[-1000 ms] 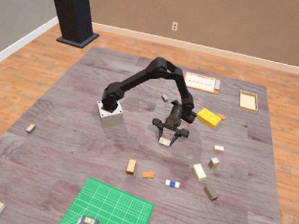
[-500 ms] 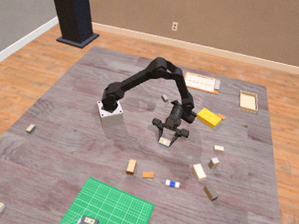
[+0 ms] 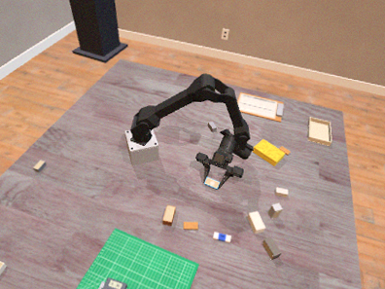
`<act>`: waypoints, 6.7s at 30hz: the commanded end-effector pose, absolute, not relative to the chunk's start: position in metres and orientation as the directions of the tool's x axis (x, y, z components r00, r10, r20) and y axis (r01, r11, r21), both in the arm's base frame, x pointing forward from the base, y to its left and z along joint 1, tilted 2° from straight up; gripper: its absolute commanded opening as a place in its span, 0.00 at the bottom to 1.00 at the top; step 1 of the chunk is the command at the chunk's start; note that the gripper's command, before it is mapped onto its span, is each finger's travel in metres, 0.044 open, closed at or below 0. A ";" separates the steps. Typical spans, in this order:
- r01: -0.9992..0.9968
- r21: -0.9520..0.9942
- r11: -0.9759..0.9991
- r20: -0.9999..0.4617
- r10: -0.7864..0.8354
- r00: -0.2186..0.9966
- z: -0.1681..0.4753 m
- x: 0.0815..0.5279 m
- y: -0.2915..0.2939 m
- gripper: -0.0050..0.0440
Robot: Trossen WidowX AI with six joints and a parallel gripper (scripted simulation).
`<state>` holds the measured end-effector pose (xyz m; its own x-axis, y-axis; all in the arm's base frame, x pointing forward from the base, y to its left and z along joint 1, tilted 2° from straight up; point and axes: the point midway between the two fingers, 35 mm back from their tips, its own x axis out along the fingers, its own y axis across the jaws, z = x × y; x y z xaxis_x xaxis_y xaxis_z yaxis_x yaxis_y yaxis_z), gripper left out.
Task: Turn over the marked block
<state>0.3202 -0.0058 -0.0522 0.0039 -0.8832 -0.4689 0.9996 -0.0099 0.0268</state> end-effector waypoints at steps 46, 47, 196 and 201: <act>0.999 0.049 -0.011 -0.477 -0.879 0.013 -0.048 0.326 -0.004 1.00; 0.999 0.049 -0.011 -0.477 -0.879 0.013 -0.048 0.326 -0.004 1.00; 0.997 0.076 -0.010 -0.997 -0.026 0.076 0.078 0.324 0.001 1.00; 0.997 0.076 -0.010 -0.997 -0.026 0.076 0.078 0.324 0.001 1.00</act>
